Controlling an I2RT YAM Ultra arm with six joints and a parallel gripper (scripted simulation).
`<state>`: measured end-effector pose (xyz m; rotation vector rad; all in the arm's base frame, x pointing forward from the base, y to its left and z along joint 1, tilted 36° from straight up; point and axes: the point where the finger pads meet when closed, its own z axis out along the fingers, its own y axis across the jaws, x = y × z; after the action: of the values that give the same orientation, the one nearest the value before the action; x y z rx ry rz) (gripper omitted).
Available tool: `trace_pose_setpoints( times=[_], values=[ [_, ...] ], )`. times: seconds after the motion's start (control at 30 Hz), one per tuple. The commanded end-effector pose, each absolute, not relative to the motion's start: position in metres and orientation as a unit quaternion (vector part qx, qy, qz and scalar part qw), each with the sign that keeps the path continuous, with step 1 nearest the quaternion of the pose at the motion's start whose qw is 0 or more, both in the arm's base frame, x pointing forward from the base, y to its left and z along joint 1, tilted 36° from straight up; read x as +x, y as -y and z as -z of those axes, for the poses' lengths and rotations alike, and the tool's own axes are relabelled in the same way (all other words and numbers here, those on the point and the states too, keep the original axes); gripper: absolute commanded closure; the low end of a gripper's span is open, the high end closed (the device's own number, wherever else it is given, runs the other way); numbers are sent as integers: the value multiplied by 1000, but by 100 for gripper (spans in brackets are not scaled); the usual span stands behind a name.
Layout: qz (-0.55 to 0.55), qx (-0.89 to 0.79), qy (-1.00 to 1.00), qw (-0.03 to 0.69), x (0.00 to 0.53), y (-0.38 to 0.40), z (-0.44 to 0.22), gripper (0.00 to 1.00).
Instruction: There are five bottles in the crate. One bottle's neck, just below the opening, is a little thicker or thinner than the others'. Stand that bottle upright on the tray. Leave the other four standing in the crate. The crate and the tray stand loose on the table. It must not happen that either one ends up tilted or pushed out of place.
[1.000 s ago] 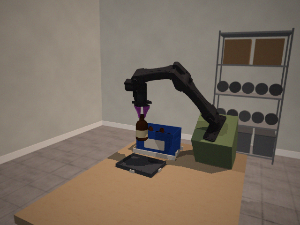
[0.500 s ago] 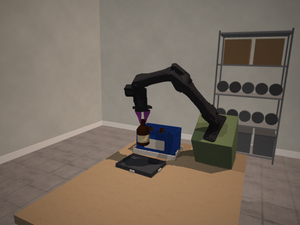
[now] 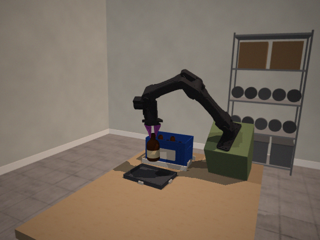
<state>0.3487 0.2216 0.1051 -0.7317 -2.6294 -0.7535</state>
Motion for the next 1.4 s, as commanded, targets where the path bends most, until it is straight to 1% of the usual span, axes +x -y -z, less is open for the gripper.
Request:
trace_pose_setpoints(
  times=[0.0,0.03,0.2,0.33,0.57,0.6,0.77,0.83,0.9,1.03,1.23,1.37],
  values=[
    [279,-259,916,123,360,-222,-114,100],
    [285,-264,914,113,368,-220,-117,100],
    [271,-262,916,135,356,-235,-87,100],
    [279,-268,914,123,360,-235,-86,100],
    [274,-261,916,130,354,-250,-68,100],
    [293,-260,914,105,369,-249,-85,100],
    [269,-268,915,136,353,-255,-49,100],
    [277,-259,916,127,351,-261,-57,100],
    [291,-260,914,109,364,-262,-67,100],
    [274,-271,914,130,355,-260,-42,100],
    [290,-261,914,111,363,-267,-57,100],
    [283,-266,914,119,357,-265,-49,100]
  ],
)
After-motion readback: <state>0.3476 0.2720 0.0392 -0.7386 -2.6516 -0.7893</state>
